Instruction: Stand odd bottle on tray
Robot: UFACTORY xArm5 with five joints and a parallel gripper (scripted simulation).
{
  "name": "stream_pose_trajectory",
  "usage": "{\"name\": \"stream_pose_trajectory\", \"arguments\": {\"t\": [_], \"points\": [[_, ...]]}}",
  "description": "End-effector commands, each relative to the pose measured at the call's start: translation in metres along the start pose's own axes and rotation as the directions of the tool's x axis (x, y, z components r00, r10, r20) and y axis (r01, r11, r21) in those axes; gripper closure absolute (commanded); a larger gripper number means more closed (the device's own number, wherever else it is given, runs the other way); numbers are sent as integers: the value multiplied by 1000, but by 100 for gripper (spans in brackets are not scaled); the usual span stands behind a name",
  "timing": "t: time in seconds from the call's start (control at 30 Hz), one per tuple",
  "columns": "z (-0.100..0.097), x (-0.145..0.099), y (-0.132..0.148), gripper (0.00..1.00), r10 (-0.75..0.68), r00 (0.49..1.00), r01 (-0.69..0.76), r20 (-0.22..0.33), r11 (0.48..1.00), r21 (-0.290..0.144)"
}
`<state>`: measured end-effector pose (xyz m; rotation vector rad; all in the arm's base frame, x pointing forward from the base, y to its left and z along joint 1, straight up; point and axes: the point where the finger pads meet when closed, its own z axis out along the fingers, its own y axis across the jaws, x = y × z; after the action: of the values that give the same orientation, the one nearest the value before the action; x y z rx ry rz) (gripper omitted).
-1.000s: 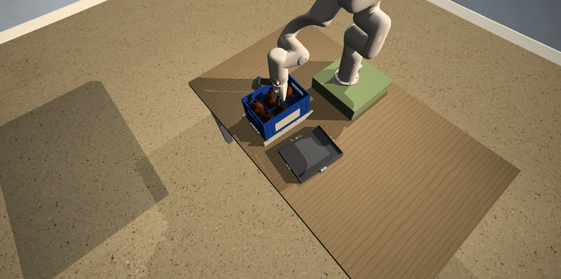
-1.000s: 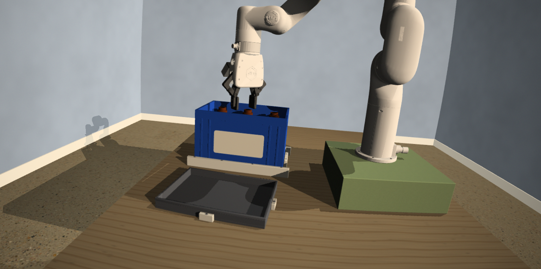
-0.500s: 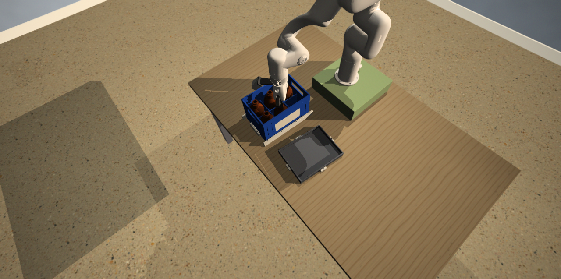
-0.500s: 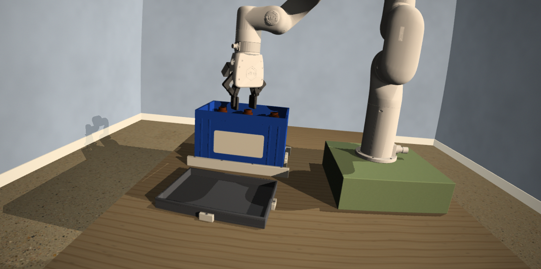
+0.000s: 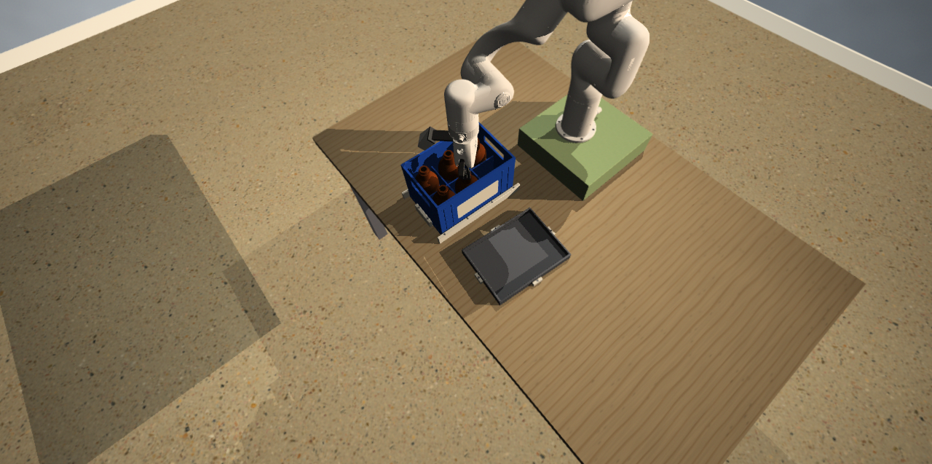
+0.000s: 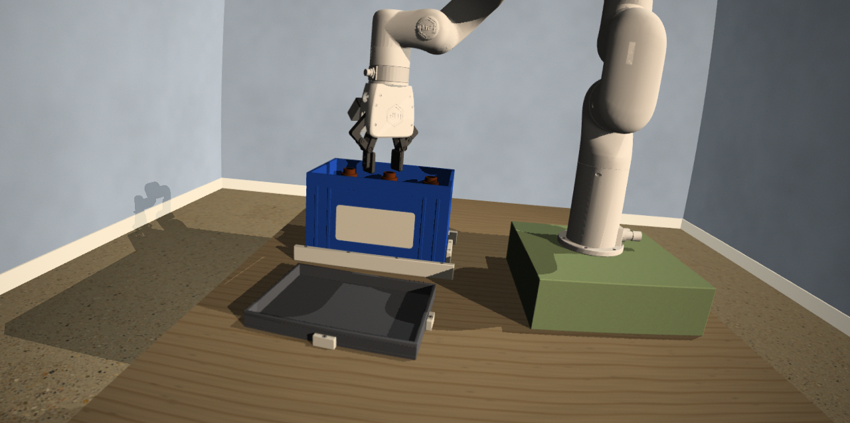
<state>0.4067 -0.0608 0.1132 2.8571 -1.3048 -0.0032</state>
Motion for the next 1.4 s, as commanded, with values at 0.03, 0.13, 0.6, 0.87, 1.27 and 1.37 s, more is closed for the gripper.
{"name": "stream_pose_trajectory", "arguments": {"t": [0.03, 0.13, 0.6, 0.87, 1.27, 1.37], "points": [[-1, 1, -1, 35, 0, 1000, 0, -3, 1000, 2], [-1, 1, -1, 35, 0, 1000, 0, -3, 1000, 2], [-1, 1, -1, 35, 0, 1000, 0, -3, 1000, 2], [1, 1, -1, 35, 0, 1000, 0, -3, 1000, 2], [9, 1, -1, 35, 0, 1000, 0, -3, 1000, 2], [13, 1, -1, 35, 0, 1000, 0, -3, 1000, 2]]}}
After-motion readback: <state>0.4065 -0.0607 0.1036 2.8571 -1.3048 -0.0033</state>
